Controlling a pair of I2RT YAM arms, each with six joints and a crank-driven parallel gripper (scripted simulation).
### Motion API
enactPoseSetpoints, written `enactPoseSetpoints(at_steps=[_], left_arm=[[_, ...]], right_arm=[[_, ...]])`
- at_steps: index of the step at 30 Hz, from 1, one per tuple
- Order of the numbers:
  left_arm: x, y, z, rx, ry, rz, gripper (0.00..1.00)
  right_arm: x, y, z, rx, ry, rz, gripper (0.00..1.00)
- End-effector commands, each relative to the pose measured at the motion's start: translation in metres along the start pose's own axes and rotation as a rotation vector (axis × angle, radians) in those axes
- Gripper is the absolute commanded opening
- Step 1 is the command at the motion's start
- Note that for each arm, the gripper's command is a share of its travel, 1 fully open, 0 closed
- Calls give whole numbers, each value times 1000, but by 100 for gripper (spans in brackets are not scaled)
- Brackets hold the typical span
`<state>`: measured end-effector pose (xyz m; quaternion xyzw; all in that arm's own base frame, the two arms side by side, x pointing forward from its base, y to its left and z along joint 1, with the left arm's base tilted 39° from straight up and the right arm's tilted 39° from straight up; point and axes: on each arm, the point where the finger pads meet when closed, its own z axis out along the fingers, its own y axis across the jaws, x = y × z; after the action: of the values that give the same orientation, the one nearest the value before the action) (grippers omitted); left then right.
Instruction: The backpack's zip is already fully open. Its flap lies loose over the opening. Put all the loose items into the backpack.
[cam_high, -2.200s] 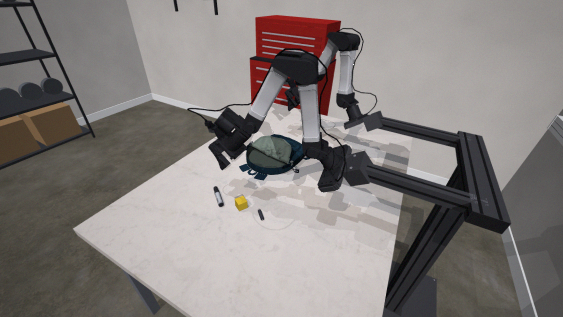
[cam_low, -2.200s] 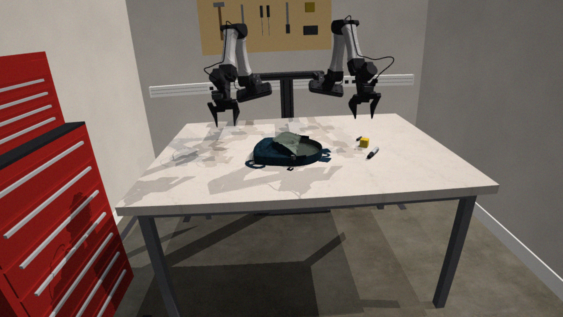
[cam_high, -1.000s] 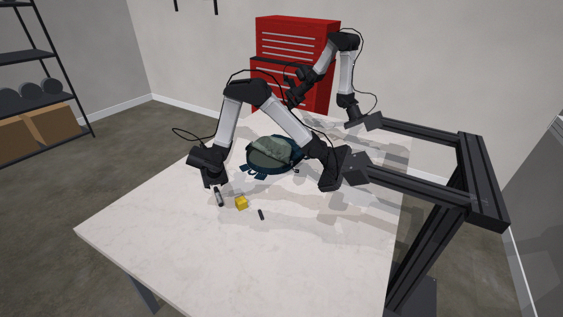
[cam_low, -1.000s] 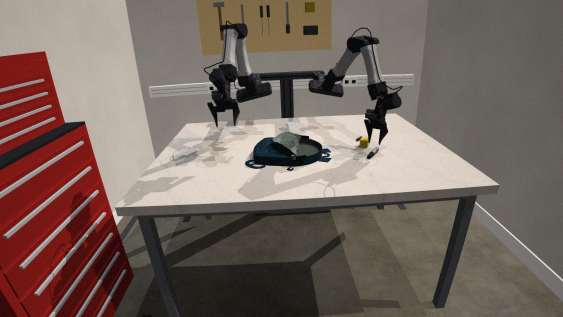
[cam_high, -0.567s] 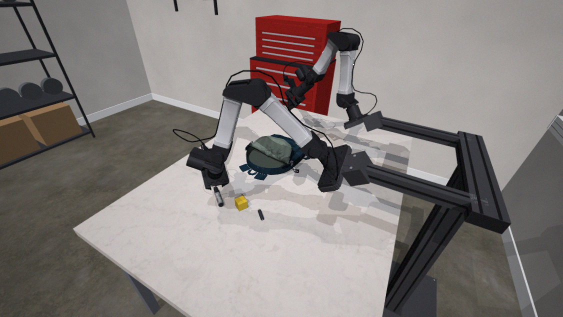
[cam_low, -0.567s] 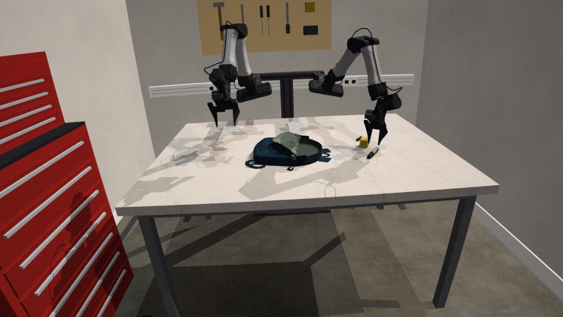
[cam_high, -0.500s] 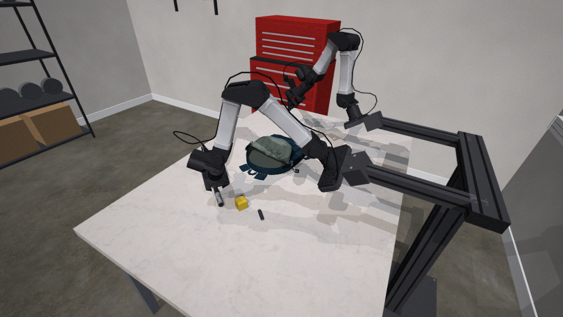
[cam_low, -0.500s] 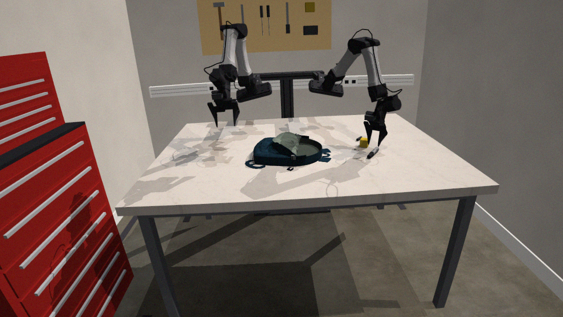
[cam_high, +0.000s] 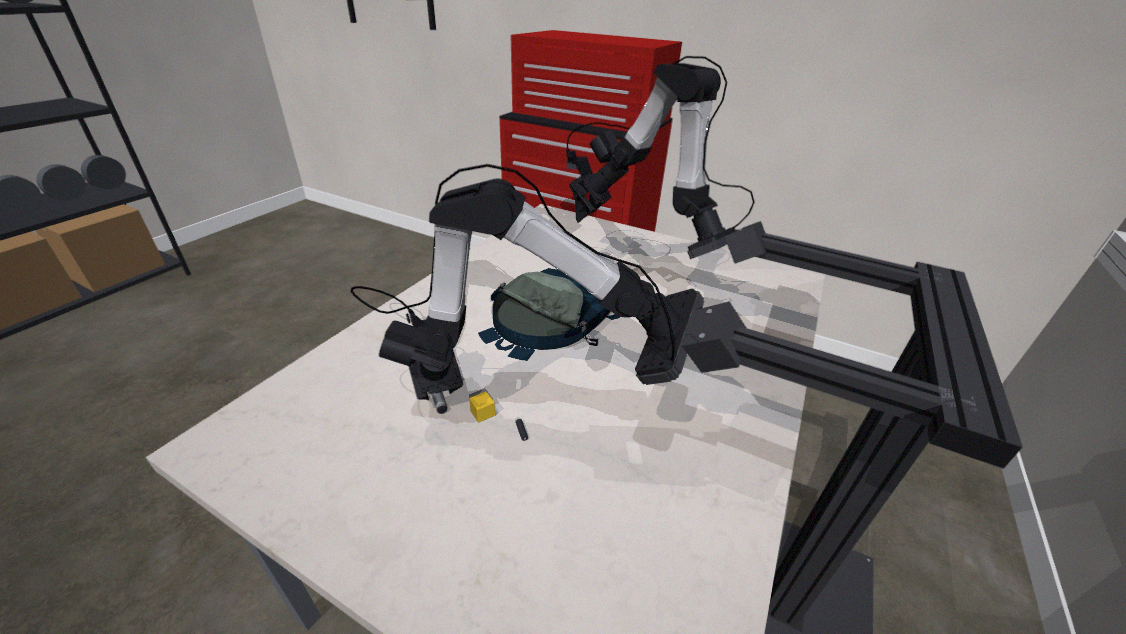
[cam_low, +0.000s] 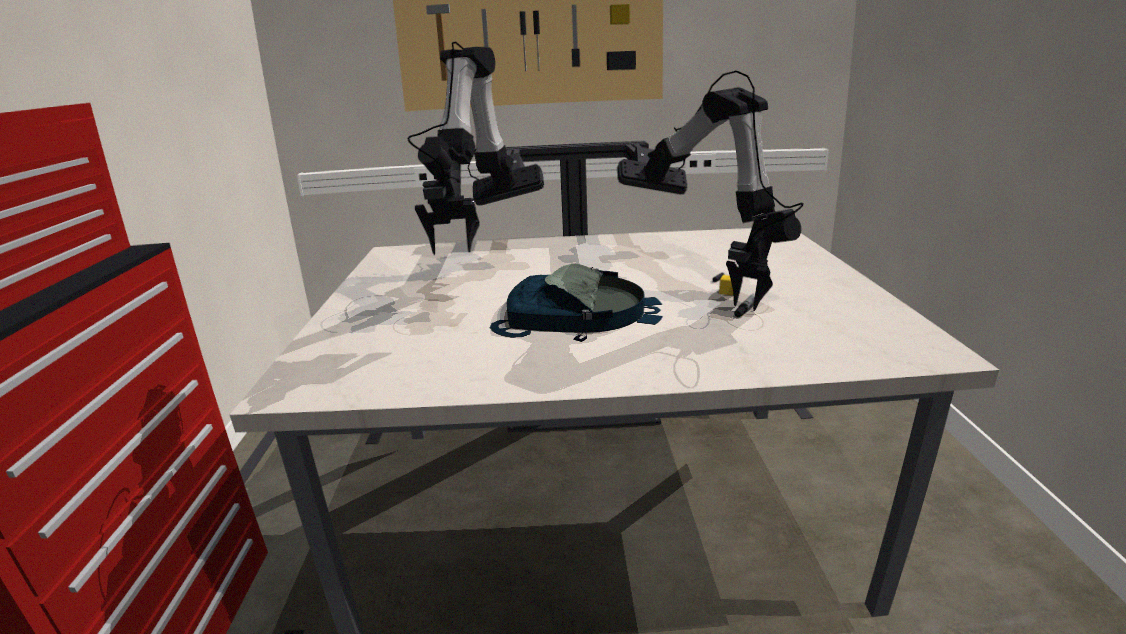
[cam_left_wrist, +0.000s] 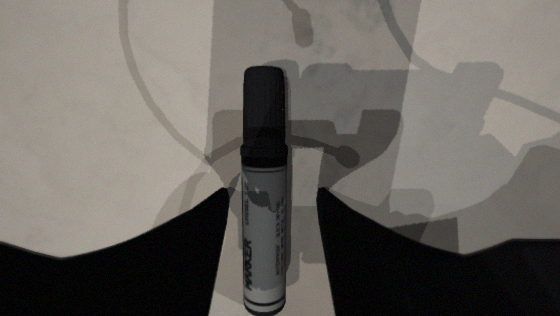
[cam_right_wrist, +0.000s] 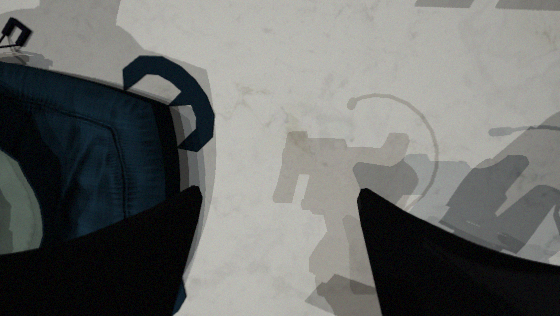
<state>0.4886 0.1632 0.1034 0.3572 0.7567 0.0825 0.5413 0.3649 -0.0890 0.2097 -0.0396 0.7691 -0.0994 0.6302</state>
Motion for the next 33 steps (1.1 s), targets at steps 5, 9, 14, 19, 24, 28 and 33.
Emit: enactPoseSetpoints(at_steps=[5, 9, 14, 19, 24, 28, 33], left_arm=[[-26, 30, -11, -66, -39, 58, 53], [-25, 28, -11, -62, -37, 55, 53], [-11, 15, -4, -31, -21, 30, 44], [-10, 15, -4, -31, -21, 30, 35], [-10, 15, -4, -31, -21, 30, 25], [-10, 15, -4, -32, -21, 31, 25], [-10, 15, -5, -32, -21, 31, 16]], right_arm=[[-7, 0, -1, 0, -19, -5, 90], [-7, 0, -1, 0, -19, -5, 90], [-7, 0, -1, 0, -19, -5, 90], [-7, 0, -1, 0, -19, -5, 90], [-7, 0, -1, 0, -19, -5, 90], [-7, 0, -1, 0, -19, -5, 90], [-7, 0, -1, 0, -19, -5, 90]])
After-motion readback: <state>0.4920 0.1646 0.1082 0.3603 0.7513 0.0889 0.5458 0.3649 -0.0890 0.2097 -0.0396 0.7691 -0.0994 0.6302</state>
